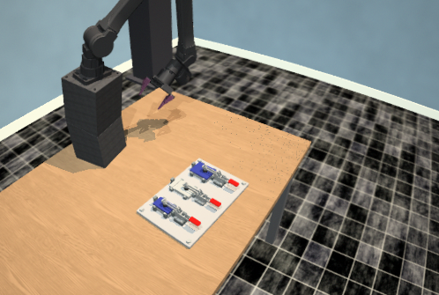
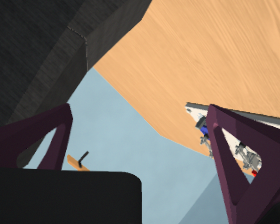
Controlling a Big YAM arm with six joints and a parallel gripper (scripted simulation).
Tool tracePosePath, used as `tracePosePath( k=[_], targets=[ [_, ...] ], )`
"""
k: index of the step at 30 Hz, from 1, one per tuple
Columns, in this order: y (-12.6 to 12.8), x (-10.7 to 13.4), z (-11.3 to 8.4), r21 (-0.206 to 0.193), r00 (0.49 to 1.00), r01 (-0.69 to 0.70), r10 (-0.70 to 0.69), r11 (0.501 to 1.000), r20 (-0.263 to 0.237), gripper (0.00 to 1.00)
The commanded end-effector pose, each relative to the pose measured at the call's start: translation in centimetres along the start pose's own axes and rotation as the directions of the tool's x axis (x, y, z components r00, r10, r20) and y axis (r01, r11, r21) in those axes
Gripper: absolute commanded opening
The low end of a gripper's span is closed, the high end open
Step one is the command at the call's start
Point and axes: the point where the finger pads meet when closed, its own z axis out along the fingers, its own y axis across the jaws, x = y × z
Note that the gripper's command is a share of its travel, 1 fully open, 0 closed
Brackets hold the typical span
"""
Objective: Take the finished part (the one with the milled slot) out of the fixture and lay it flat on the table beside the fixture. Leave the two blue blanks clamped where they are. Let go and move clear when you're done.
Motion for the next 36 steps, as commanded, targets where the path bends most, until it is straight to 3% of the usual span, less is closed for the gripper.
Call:
tracePosePath(
  k=[1, 18, 25, 28, 31, 32, 34, 36],
  targets=[
    [0.0, 0.0, -0.2, 0.004, 1.000, -0.001, 0.001, 1.000, 0.002, 1.00],
    [0.0, 0.1, -0.2, 0.002, 1.000, -0.002, 0.002, 1.000, 0.001, 1.00],
    [-1.5, 0.9, 0.0, 0.044, 0.982, -0.176, 0.173, 0.983, 0.071, 1.00],
    [-3.1, 1.7, 0.5, 0.062, 0.924, -0.367, 0.356, 0.928, 0.143, 1.00],
    [-3.8, 2.1, 0.8, 0.062, 0.885, -0.447, 0.431, 0.893, 0.174, 1.00],
    [-4.5, 2.6, 1.0, 0.058, 0.835, -0.531, 0.510, 0.845, 0.209, 1.00],
    [-4.5, 2.6, 1.0, 0.058, 0.835, -0.531, 0.510, 0.845, 0.209, 1.00],
    [-6.1, 3.8, 1.5, 0.035, 0.708, -0.684, 0.651, 0.729, 0.275, 1.00]
  ],
)
